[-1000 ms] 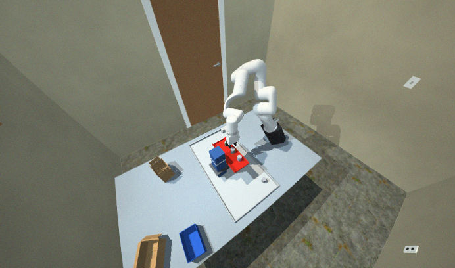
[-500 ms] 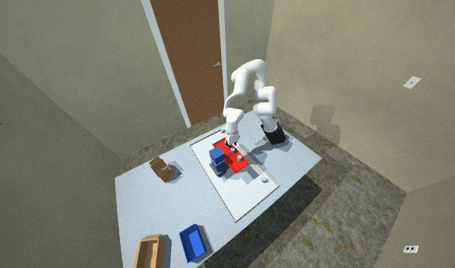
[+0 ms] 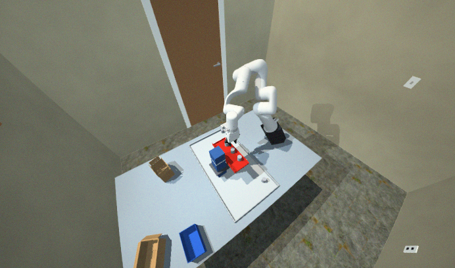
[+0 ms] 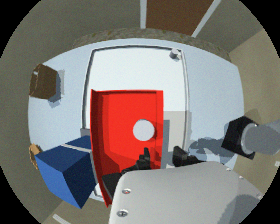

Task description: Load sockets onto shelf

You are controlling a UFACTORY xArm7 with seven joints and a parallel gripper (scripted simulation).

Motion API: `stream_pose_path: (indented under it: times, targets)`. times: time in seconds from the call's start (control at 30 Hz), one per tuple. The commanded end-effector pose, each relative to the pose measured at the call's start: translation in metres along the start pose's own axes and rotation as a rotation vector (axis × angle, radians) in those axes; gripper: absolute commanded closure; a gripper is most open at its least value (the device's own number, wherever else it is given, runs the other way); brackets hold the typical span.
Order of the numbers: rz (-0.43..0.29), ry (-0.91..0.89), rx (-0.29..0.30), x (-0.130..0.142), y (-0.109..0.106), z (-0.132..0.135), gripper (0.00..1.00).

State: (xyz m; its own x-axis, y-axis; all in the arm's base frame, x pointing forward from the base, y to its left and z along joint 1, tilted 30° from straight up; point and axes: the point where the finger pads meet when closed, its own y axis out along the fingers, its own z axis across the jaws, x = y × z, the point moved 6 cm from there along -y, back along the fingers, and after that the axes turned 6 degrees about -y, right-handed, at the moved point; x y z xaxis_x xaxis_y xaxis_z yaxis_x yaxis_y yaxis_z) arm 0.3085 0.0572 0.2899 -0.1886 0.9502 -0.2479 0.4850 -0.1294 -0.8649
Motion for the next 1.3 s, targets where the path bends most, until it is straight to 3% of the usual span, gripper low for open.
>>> stream_pose_path:
  times: [0.0,0.47,1.0,1.03,1.17,1.27]
  targets:
    - [0.000,0.000,-0.003,0.000,-0.016,-0.001,0.53]
    - [0.000,0.000,-0.003,0.000,-0.040,0.000,0.53]
    - [0.000,0.000,-0.003,0.000,-0.041,0.000,0.53]
    - [0.000,0.000,-0.003,0.001,-0.042,0.000,0.00]
    - [-0.008,-0.005,-0.002,0.033,-0.049,0.043,0.00]
    - [-0.005,-0.004,-0.002,0.041,-0.049,0.057,0.00]
